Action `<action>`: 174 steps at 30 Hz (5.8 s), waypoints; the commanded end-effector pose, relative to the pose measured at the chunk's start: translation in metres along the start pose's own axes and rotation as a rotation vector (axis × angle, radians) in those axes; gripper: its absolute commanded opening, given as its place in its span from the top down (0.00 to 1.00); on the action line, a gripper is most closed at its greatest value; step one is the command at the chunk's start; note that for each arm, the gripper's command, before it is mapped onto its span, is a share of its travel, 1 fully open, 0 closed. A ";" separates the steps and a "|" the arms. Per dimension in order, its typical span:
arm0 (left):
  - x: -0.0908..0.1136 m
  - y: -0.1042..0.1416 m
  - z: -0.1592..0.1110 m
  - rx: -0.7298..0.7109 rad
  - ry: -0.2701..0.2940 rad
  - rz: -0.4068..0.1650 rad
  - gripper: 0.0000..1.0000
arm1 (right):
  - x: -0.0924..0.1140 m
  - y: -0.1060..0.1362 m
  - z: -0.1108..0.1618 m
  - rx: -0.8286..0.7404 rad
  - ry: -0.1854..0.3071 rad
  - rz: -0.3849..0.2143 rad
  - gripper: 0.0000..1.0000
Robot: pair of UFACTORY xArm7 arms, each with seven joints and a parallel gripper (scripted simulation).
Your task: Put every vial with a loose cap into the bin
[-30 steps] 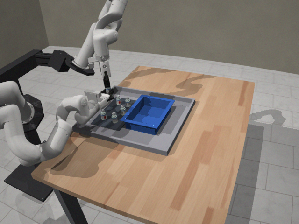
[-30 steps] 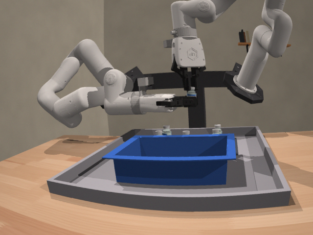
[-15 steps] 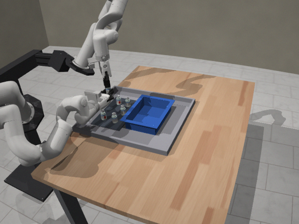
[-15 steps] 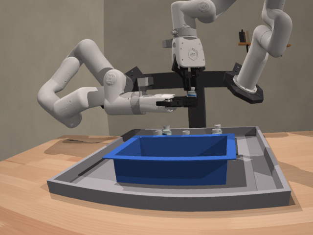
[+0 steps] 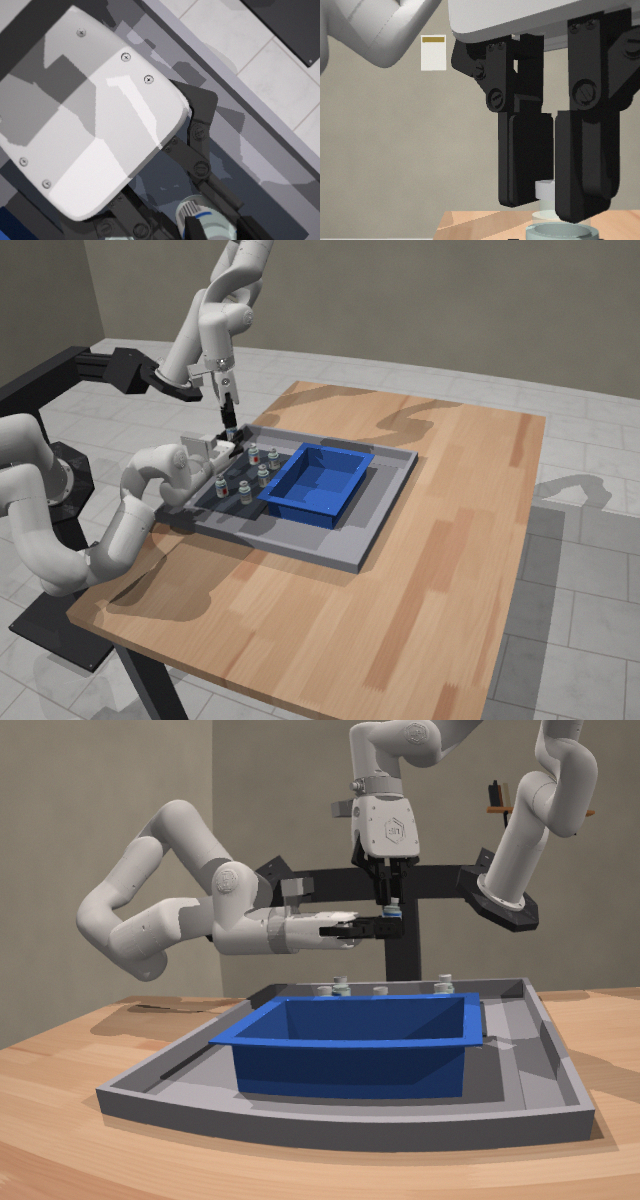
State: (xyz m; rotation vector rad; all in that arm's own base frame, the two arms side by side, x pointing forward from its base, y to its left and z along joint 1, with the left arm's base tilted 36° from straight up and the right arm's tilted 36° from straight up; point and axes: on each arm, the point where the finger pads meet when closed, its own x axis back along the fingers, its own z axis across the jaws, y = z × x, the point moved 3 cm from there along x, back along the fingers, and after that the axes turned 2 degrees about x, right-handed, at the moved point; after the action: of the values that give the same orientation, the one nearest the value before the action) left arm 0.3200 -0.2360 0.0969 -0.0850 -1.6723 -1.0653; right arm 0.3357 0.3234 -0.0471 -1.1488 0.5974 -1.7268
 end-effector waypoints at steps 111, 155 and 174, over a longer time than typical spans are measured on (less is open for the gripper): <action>-0.042 -0.001 -0.001 0.004 -0.003 0.001 0.77 | 0.119 -0.004 0.001 0.001 -0.001 0.002 0.00; -0.116 0.000 -0.002 0.005 -0.001 0.001 0.77 | 0.120 -0.004 0.001 0.001 -0.001 0.002 0.00; -0.116 -0.001 -0.002 0.005 0.000 0.002 0.77 | 0.119 -0.004 0.001 0.001 -0.001 0.002 0.00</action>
State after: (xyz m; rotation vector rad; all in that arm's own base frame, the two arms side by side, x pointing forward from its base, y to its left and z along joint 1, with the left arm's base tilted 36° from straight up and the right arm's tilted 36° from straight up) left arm 0.3670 -0.1846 0.0030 -0.0792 -1.6717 -1.0599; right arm 0.3219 0.2173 0.0069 -1.1500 0.5990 -1.7276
